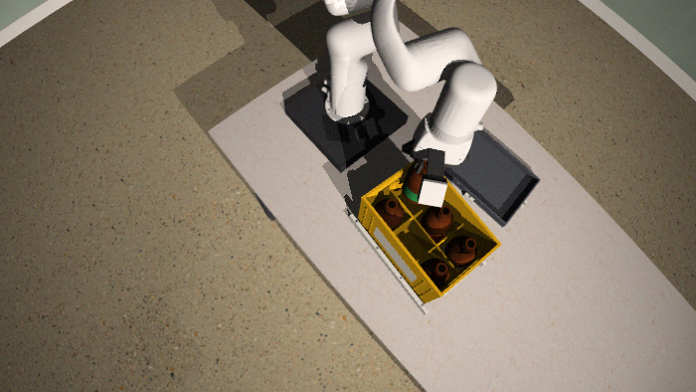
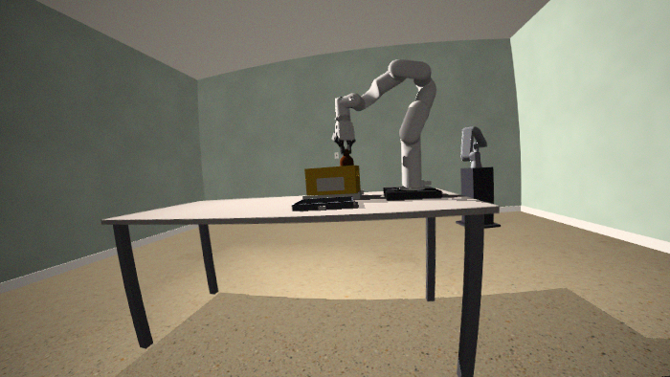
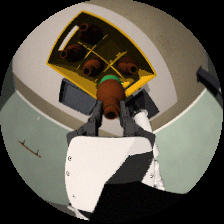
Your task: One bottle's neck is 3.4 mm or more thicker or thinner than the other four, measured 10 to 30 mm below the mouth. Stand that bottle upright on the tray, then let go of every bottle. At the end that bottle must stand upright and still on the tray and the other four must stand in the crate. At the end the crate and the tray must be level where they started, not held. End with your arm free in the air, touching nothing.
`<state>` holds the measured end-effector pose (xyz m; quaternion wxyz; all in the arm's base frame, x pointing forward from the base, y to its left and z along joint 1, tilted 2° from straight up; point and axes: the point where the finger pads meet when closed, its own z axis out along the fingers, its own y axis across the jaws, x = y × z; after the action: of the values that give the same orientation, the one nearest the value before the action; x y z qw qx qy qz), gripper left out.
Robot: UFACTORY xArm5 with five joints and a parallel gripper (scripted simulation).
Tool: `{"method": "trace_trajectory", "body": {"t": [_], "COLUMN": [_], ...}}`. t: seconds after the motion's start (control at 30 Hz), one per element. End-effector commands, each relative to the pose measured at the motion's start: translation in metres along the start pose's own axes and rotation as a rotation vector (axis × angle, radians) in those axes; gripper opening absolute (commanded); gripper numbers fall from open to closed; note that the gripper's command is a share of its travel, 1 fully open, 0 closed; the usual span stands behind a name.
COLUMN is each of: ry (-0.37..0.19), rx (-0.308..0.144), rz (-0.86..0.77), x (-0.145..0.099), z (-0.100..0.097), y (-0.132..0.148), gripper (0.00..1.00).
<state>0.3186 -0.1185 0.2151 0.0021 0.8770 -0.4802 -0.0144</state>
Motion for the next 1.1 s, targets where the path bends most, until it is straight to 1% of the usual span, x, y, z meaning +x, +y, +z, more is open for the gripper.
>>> {"method": "trace_trajectory", "body": {"t": [0.0,0.53,1.07], "ry": [0.003,0.003,0.003], "rx": [0.002,0.002,0.002], "rz": [0.000,0.000,0.000], "x": [0.001,0.001,0.001], "z": [-0.007,-0.018,-0.019], "y": [-0.001,-0.001,-0.001], "gripper": [0.00,0.00,0.00]}}
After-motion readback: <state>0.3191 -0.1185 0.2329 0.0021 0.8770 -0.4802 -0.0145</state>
